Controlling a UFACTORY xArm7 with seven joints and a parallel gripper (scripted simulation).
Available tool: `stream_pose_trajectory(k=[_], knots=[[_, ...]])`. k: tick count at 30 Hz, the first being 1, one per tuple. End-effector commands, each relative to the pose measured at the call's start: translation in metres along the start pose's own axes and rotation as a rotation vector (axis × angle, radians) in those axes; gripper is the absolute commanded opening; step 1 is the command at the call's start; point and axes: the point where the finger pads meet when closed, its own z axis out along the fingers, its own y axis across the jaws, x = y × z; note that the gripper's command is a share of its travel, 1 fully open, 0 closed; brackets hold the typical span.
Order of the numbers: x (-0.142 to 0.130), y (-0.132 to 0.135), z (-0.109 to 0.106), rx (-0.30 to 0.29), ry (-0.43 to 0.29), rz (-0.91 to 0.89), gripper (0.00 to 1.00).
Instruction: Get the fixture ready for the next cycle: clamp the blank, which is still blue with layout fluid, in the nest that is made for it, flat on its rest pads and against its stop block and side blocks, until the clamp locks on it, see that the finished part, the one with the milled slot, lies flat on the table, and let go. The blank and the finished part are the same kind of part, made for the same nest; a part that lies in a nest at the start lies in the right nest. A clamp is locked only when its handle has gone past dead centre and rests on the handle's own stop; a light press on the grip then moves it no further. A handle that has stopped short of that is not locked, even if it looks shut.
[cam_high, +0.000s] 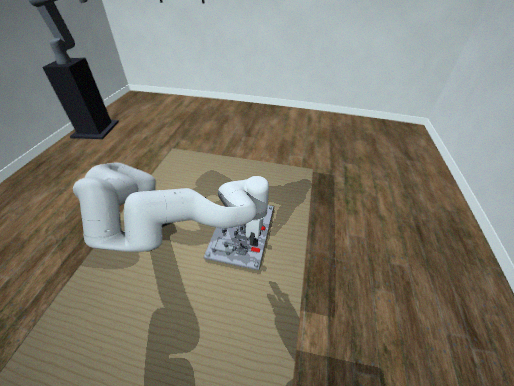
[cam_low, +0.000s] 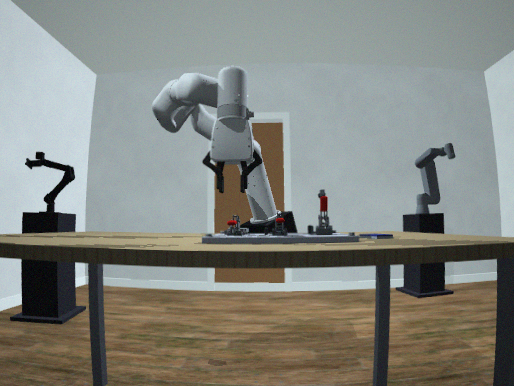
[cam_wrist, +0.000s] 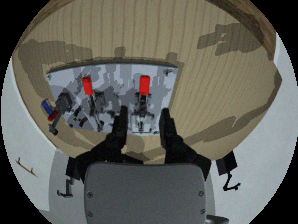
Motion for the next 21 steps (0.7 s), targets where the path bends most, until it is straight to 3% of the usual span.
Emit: stream_pose_trajectory(k=[1,8,21], knots=[[0.000,0.000,0.021,0.000,0.001,0.000,0.47],[0.001,0.000,0.055,0.000,0.001,0.000,0.47],[0.001,0.000,0.059,0.000,0.001,0.000,0.47]])
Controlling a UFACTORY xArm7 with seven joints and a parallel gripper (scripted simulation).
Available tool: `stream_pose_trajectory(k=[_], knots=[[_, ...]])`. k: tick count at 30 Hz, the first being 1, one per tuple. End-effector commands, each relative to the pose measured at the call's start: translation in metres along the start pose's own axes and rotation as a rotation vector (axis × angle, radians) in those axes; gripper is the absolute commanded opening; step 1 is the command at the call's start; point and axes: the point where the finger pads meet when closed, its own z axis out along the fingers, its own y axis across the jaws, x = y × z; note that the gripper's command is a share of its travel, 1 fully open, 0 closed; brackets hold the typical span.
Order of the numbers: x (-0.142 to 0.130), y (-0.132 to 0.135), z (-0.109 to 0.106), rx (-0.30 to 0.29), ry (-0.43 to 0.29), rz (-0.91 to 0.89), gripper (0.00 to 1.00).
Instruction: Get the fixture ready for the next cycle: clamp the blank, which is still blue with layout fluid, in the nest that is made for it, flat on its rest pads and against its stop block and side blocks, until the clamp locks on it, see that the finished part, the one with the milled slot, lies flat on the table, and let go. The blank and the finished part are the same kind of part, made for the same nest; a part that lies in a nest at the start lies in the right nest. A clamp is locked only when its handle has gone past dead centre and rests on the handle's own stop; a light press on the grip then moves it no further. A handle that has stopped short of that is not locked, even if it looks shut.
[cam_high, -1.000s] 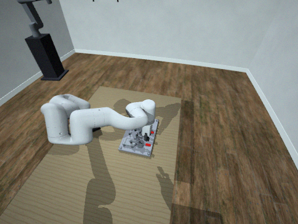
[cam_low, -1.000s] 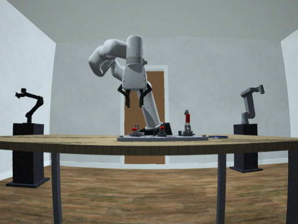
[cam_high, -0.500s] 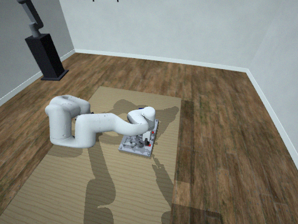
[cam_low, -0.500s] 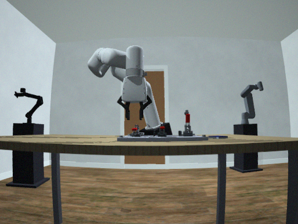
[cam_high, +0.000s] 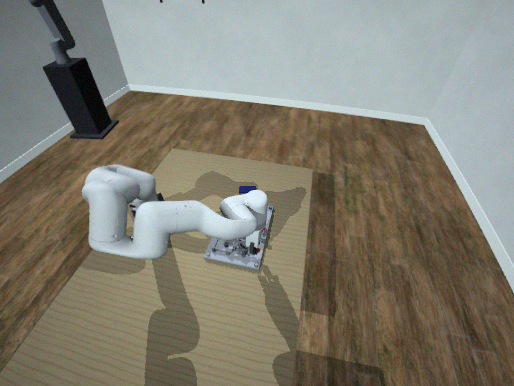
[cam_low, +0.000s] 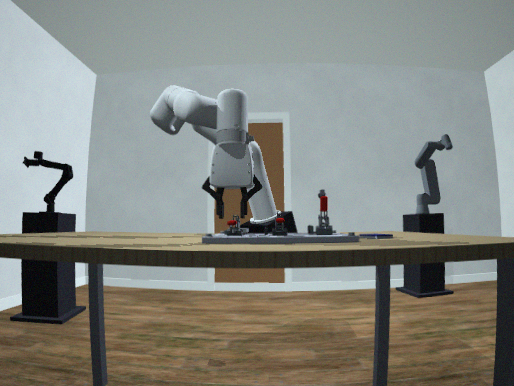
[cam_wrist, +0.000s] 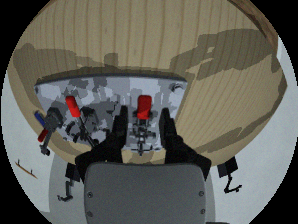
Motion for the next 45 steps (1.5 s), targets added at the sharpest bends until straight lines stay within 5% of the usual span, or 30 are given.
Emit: stream_pose_trajectory(k=[1,22,23,45], knots=[[0.001,0.000,-0.001,0.000,0.004,-0.001,0.47],[0.003,-0.001,0.026,0.000,0.004,-0.001,0.47],[0.003,-0.001,0.026,0.000,0.004,-0.001,0.00],[0.003,-0.001,0.026,0.000,0.004,-0.001,0.00]])
